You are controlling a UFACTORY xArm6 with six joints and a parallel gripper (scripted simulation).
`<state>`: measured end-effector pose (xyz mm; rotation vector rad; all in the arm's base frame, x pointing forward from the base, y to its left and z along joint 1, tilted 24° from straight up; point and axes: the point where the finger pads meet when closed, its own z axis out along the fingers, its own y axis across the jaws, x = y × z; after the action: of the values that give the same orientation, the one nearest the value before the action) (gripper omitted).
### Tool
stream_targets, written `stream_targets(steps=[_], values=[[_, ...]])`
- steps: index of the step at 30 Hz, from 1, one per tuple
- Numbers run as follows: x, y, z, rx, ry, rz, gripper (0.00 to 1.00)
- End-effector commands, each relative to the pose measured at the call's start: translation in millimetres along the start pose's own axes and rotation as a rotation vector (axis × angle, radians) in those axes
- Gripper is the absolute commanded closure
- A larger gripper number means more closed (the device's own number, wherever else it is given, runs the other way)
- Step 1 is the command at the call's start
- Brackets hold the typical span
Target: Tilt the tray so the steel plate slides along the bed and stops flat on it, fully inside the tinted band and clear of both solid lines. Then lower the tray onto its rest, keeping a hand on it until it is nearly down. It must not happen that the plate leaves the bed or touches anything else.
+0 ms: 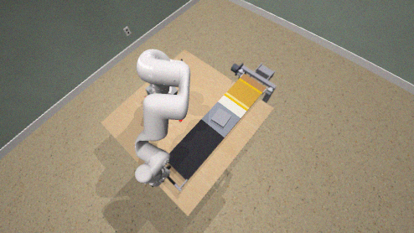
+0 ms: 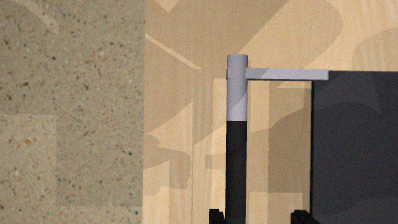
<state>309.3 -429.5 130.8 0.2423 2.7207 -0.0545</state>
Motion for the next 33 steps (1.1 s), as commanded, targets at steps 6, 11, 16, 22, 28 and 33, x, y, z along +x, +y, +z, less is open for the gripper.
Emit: stream_targets(steps=[6,11,16,22,28,33], values=[[-1.0,-0.9,-1.3,0.003,-0.002,0.0,0.59],[-1.0,-0.9,-1.3,0.003,-0.002,0.0,0.59],[-1.0,-0.9,-1.3,0.003,-0.002,0.0,0.59],[-1.0,-1.0,-0.6,0.003,-0.002,-0.001,0.59],[-1.0,-1.0,1.1,0.003,-0.002,-0.001,0.59],[-0.9,-1.0,5.1,0.002,-0.003,-0.001,0.59]])
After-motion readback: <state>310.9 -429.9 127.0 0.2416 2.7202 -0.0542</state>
